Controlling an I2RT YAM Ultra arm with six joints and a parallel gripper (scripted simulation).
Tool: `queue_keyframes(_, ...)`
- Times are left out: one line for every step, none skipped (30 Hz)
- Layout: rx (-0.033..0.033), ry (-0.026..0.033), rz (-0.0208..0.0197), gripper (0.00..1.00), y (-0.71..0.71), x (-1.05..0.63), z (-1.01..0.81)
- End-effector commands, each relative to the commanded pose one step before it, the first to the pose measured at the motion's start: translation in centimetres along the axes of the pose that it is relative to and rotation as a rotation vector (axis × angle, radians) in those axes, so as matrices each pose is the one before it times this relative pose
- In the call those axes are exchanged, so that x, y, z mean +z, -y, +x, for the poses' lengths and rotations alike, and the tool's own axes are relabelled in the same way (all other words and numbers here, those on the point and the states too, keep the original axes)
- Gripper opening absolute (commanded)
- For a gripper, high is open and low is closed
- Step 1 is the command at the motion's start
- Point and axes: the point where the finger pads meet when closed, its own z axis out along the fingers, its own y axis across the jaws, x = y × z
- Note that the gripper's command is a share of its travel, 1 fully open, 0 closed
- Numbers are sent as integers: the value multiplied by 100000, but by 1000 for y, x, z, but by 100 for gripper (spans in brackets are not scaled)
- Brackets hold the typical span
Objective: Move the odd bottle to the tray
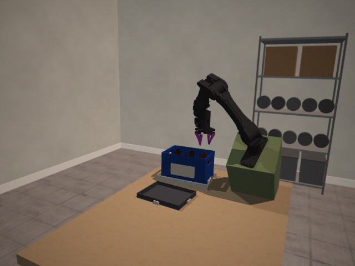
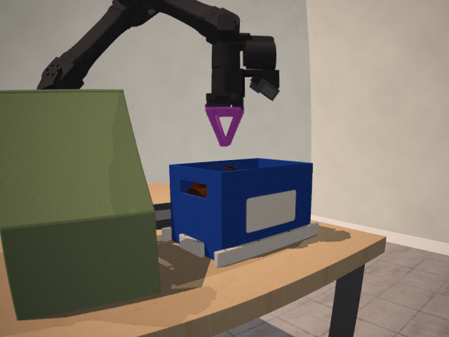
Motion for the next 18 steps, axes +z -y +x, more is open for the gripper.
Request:
queue_keyframes(1992,765,-906,61,506,336,-10)
queue_keyframes(-576,196,103,61,-168,100,-105)
queue_keyframes(-1096,1034,-16,61,-340,-116,-352)
queue_keyframes(-306,-6,8,61,-128,66,138)
queue_keyframes(303,-579,-33,61,57,195,331)
queue_keyframes(575,-476,-57,61,203,282,37)
queue_keyframes(529,-140,-27,61,230,251,-181)
queue_keyframes(455,-138,15,61,180,179,-15)
queue_keyframes(0,0,0,61,0,0,0)
queue_keyframes(0,0,0,61,0,0,0)
queue_keyframes(-1636,3639,-271,61,-565,-1108,-553)
queue_keyframes(-199,-715,127,61,-77,339,244)
queue_keyframes(-752,208,31,61,-239,139,-116)
queue_keyframes(1030,-2347,284,61,347,821,606)
queue_keyframes(627,-1221,126,61,239,557,177)
queue_keyframes(712,-798,14,61,261,410,87)
queue_keyframes(-91,900,-209,61,-12,-97,-331)
queue_keyframes(265,298,-87,61,86,-8,-8)
